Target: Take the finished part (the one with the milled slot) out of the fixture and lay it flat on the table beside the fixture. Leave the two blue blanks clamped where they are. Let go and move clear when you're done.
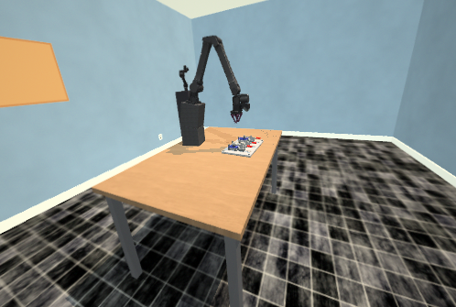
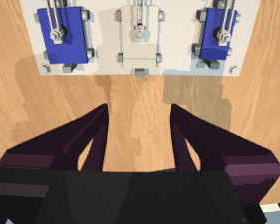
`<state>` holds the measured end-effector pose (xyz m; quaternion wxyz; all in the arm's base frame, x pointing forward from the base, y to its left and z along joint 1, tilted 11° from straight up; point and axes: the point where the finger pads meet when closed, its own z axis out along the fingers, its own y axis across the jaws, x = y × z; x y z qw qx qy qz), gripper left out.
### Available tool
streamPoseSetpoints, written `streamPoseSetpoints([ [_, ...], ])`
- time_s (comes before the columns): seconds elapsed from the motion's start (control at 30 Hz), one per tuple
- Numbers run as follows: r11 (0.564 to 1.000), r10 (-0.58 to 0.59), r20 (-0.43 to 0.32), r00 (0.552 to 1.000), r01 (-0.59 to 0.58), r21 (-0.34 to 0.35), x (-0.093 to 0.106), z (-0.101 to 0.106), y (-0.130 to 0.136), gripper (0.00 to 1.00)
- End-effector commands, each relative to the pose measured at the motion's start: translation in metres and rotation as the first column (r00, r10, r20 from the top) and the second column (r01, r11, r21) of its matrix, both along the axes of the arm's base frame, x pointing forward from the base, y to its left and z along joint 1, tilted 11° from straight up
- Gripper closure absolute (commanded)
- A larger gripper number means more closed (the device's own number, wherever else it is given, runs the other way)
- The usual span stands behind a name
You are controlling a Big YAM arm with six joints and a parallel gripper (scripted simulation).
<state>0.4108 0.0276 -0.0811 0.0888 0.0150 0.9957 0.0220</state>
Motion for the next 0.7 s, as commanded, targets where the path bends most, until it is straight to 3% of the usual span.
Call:
streamPoseSetpoints([
  [0.0, 1.0, -0.014, 0.043, 0.999, 0.014, 0.003, 0.022, 0.014, -0.004, 0.55],
  [0.1, 1.0, -0.014, 0.04, 0.999, 0.014, 0.003, 0.022, 0.012, -0.004, 0.55],
  [0.53, 1.0, -0.006, 0.03, 1.0, 0.006, 0.003, 0.026, -0.041, 0.003, 0.55],
  [0.67, 1.0, -0.003, 0.029, 1.0, 0.003, 0.002, 0.026, -0.048, 0.005, 0.55],
])
